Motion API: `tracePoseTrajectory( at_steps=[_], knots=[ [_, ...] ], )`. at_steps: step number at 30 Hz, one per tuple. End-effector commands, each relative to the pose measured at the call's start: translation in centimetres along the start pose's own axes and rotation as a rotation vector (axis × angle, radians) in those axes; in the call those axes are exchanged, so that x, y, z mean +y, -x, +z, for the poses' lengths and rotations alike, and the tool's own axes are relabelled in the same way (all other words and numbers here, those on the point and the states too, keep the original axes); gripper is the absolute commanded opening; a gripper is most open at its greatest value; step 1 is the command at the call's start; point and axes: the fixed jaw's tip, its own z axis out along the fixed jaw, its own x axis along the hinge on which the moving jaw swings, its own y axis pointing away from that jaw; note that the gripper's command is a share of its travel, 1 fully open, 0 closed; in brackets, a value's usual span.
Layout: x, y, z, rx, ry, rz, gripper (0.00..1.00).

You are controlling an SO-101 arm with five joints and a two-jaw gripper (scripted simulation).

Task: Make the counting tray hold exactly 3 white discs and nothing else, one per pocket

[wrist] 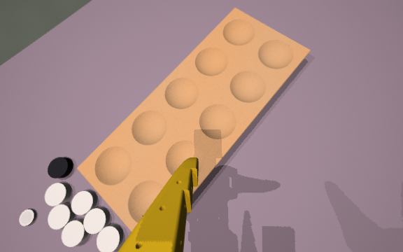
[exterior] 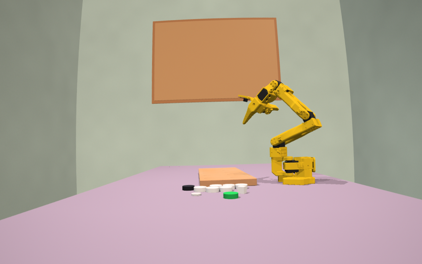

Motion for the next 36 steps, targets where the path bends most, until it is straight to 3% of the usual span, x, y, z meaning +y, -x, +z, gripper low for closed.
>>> tracePoseTrajectory(
  at_steps=[1, 36],
  knots=[
    [-0.04, 0.43, -0.25, -0.023, -0.001, -0.002, 1.00],
    [0.34, 0.43, -0.12, -0.016, 0.017, -0.066, 1.00]
  ],
)
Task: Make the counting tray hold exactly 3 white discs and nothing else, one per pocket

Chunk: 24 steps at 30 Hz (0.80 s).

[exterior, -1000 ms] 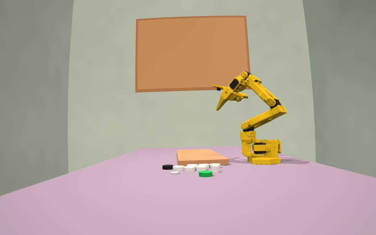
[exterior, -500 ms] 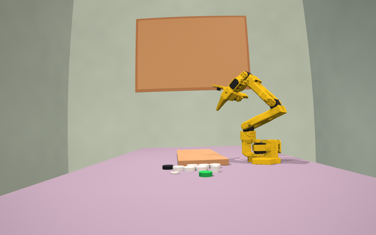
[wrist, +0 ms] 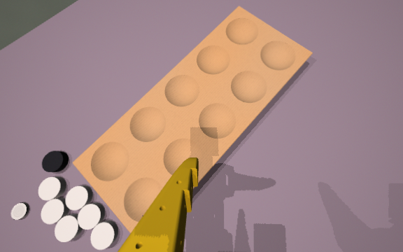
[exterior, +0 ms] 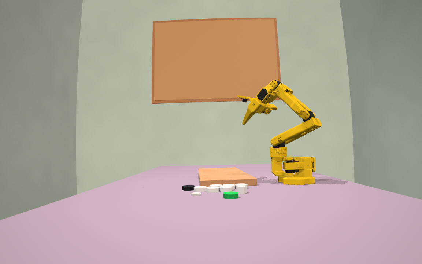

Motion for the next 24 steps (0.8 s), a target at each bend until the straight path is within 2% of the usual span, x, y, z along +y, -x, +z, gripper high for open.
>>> tracePoseTrajectory(
  at_steps=[1, 12, 24],
  knots=[
    [0.2, 0.5, -0.2, -0.027, 0.012, -0.033, 1.00],
    [0.8, 0.5, 0.0, -0.019, 0.041, -0.134, 1.00],
    [2.2, 0.5, 0.4, -0.009, 0.107, -0.356, 1.00]
  ],
)
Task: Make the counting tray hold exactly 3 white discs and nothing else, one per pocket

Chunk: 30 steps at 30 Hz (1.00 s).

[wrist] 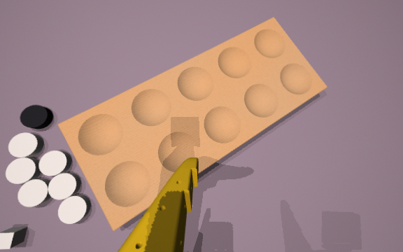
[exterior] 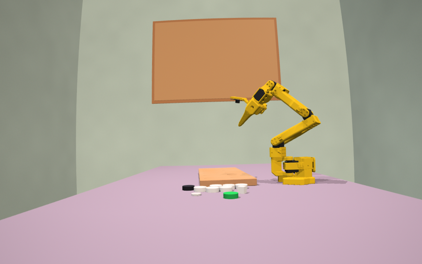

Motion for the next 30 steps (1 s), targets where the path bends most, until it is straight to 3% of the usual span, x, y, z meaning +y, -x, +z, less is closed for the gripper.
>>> tracePoseTrajectory(
  at_steps=[1, 20, 30],
  knots=[
    [0.4, 0.8, -0.2, -0.039, 0.020, -0.091, 1.00],
    [3.1, 1.3, 0.6, -0.051, 0.141, -0.518, 1.00],
    [5.4, 1.4, 1.0, -0.091, 0.239, -0.876, 1.00]
  ],
)
